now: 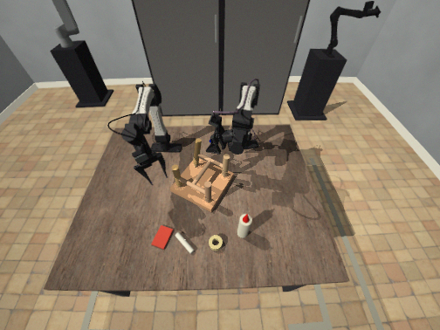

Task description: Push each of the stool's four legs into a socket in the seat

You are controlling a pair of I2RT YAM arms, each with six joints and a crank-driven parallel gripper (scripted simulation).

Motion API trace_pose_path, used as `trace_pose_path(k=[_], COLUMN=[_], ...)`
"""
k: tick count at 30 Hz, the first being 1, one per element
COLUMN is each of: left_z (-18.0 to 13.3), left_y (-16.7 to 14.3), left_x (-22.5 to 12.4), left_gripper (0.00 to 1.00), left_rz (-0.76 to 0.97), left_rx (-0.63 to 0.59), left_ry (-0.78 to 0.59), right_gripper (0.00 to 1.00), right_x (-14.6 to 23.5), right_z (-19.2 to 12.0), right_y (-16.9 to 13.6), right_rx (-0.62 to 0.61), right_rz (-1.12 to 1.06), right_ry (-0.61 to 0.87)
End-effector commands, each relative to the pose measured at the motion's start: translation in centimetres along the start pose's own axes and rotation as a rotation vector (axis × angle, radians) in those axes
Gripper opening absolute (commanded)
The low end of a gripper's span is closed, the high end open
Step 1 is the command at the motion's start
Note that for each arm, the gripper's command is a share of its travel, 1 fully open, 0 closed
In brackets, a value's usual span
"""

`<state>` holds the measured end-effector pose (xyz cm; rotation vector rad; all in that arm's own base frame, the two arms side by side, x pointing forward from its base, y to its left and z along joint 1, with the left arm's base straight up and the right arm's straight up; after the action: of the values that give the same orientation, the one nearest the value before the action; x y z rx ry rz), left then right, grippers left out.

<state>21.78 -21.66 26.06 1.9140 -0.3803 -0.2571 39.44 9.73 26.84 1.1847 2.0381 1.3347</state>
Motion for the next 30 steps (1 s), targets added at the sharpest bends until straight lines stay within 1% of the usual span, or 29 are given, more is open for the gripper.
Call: trace_pose_path(k=[1, 2, 4, 5, 12, 15, 21, 22, 23, 24, 26, 28, 30], left_z=[2.3, 2.6, 2.6, 2.8, 5.9, 6.7, 7.2, 7.0, 6.4, 6.4, 7.2, 7.0, 7.0], left_y=[-0.1, 0.3, 0.3, 1.1, 2.4, 2.9, 3.3, 3.0, 3.2, 3.3, 3.4, 3.2, 3.2], left_x=[-0.7, -1.1, -1.1, -1.4, -3.7, -4.4, -4.9, -4.5, -4.2, -4.5, -5.1, -4.8, -4.8], left_gripper=[0.74, 0.74, 0.74, 0.74, 0.74, 0.74, 0.74, 0.74, 0.74, 0.74, 0.74, 0.74, 0.74], left_rz=[-0.018, -0.002, -0.002, 0.025, 0.082, 0.102, 0.119, 0.105, 0.115, 0.112, 0.109, 0.104, 0.104], left_rx=[-0.008, -0.009, -0.009, -0.007, -0.005, -0.003, -0.004, -0.002, -0.005, -0.009, -0.009, -0.007, -0.007], left_ry=[-0.076, -0.09, -0.09, -0.097, -0.219, -0.252, -0.272, -0.262, -0.237, -0.243, -0.279, -0.268, -0.269], right_gripper=[0.74, 0.74, 0.74, 0.74, 0.74, 0.74, 0.74, 0.74, 0.74, 0.74, 0.74, 0.74, 0.74], right_x=[2.2, 2.7, 2.7, 3.1, 6.4, 7.1, 7.5, 7.4, 7.3, 7.5, 7.4, 6.9, 7.0], right_z=[-1.4, -1.7, -1.7, -1.7, -4.2, -4.7, -4.9, -4.6, -4.6, -5.1, -4.8, -3.9, -3.9], right_y=[-1.5, -1.8, -1.8, -2.1, -4.0, -4.6, -5.0, -4.8, -3.9, -3.3, -5.2, -5.7, -5.9], right_rx=[0.012, 0.008, 0.008, 0.009, -0.049, -0.063, -0.066, -0.061, -0.069, -0.079, -0.043, -0.037, -0.042], right_rz=[-0.124, -0.144, -0.144, -0.161, -0.289, -0.314, -0.321, -0.319, -0.326, -0.331, -0.29, -0.284, -0.288], right_ry=[0.181, 0.211, 0.211, 0.245, 0.445, 0.488, 0.502, 0.494, 0.467, 0.453, 0.456, 0.456, 0.455])
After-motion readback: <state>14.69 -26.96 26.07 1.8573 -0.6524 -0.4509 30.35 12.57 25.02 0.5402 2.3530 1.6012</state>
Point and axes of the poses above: on each arm, the point where the finger pads meet when closed, its own z axis out along the fingers, its own x axis across the jaws, y = z × x, the point moved 4 cm from there along -z, back along the fingers
